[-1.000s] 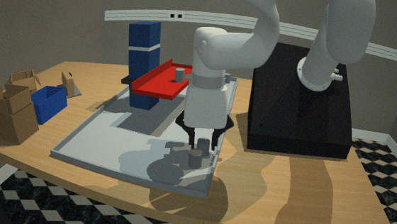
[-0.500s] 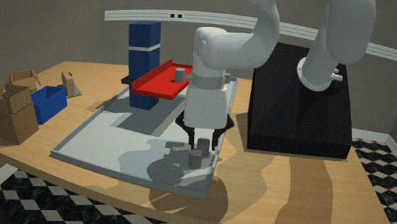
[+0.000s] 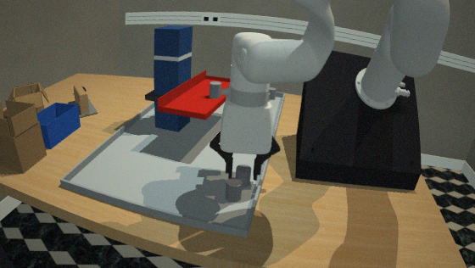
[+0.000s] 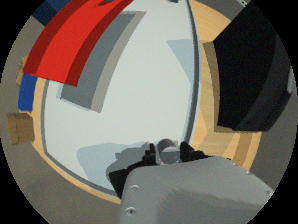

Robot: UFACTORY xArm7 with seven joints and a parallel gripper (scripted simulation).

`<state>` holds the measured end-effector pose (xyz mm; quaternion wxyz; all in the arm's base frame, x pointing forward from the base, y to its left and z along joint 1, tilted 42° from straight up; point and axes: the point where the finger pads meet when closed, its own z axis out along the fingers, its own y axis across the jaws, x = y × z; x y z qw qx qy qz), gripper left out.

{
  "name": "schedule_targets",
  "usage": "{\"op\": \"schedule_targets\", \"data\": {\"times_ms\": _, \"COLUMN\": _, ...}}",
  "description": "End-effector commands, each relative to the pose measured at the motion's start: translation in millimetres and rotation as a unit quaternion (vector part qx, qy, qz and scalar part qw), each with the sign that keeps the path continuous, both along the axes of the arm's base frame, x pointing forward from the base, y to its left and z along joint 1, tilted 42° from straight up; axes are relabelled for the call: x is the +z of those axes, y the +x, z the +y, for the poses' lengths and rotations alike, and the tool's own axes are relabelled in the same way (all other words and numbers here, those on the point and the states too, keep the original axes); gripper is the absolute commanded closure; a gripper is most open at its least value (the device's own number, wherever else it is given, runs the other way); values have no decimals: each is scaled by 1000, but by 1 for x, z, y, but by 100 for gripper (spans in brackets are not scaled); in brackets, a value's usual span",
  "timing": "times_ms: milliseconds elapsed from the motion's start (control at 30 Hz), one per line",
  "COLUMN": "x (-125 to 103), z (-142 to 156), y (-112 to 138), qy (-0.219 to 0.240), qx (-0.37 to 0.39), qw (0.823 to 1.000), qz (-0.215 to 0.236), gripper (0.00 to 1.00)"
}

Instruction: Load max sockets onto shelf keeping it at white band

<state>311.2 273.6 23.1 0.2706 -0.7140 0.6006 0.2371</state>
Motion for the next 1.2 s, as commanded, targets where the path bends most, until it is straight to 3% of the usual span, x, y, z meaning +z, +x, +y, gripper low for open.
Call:
{"op": "schedule_targets", "data": {"times_ms": 0, "x": 0, "z": -1, "y": 1, "qy": 0, "qx": -1, "qw": 1000, "qz": -1, "gripper": 48}}
{"op": "schedule_targets", "data": {"times_ms": 867, "x": 2, "z": -2, "y": 1, "qy": 0, "qx": -1, "qw": 1000, "qz": -1, "gripper": 48}}
{"op": "schedule_targets", "data": {"times_ms": 1167, "x": 12, "z": -11, "y": 1, "qy": 0, "qx": -1, "qw": 1000, "qz": -1, "gripper": 48}}
